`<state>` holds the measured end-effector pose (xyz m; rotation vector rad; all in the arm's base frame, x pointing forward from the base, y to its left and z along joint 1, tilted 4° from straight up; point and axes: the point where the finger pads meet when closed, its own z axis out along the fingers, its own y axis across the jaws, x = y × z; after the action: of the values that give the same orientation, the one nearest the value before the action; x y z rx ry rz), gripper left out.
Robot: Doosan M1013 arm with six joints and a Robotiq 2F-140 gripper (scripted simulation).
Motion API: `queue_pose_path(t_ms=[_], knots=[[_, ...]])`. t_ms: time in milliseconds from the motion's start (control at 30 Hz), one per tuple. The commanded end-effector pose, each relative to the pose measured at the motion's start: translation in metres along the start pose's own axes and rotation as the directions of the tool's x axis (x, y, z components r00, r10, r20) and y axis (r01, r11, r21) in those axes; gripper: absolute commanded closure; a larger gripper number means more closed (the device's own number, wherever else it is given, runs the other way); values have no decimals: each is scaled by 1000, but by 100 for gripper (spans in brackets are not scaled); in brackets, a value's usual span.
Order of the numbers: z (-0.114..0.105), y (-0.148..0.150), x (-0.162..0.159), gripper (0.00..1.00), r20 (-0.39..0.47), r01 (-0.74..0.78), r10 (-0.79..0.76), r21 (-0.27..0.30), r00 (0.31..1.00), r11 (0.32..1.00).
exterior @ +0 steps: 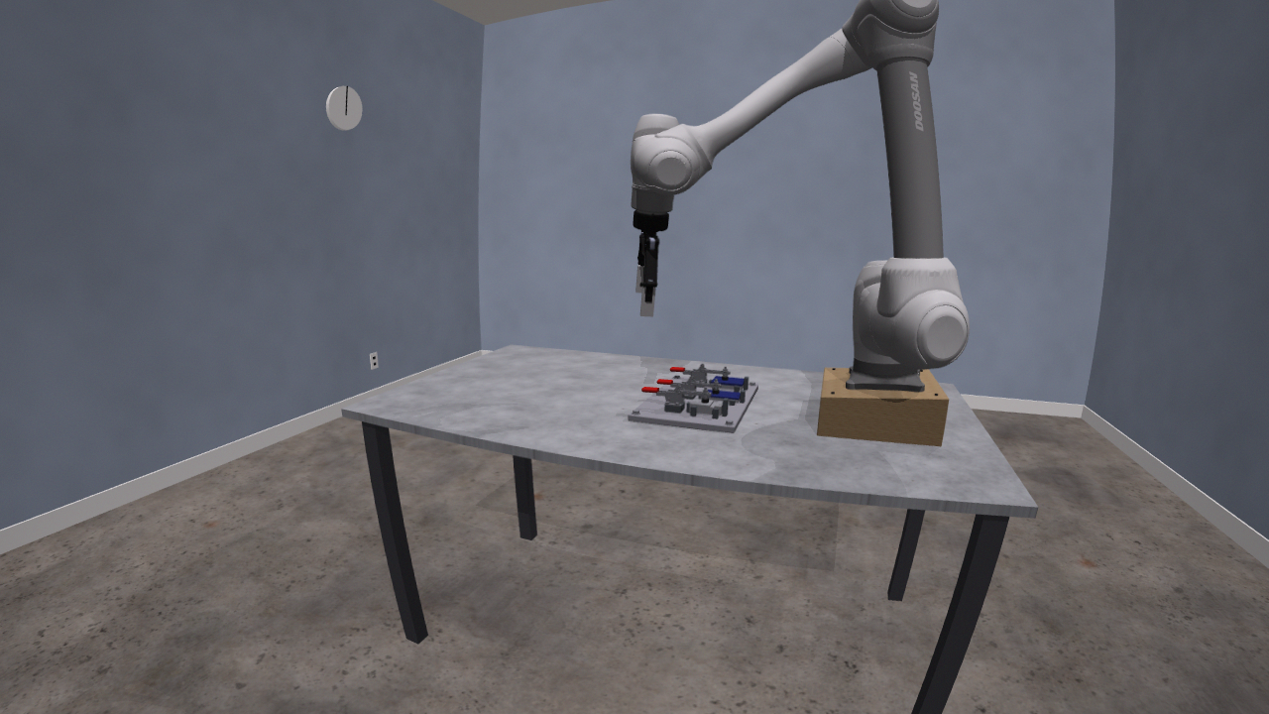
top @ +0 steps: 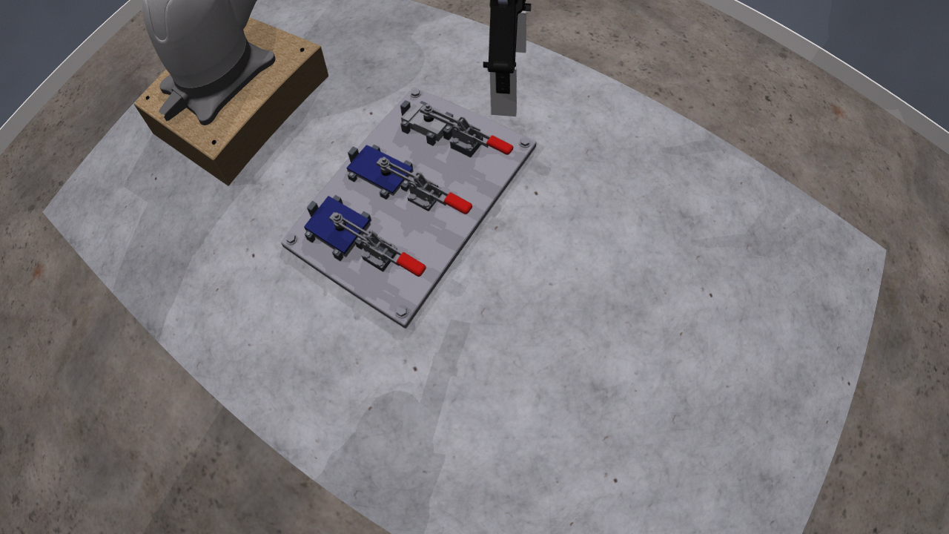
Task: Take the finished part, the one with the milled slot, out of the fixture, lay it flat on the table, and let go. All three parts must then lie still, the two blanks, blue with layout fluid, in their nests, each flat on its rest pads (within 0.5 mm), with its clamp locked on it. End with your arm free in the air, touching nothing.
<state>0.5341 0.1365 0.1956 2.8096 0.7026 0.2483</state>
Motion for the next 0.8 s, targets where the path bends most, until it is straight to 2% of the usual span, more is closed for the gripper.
queue_pose_path(t_ms=[0, 767], knots=[[-7, 12, -24, 0, 7, 16, -16, 48, 1000, 999], [-7, 11, -26, 0, 10, 14, -15, 53, 1000, 999]])
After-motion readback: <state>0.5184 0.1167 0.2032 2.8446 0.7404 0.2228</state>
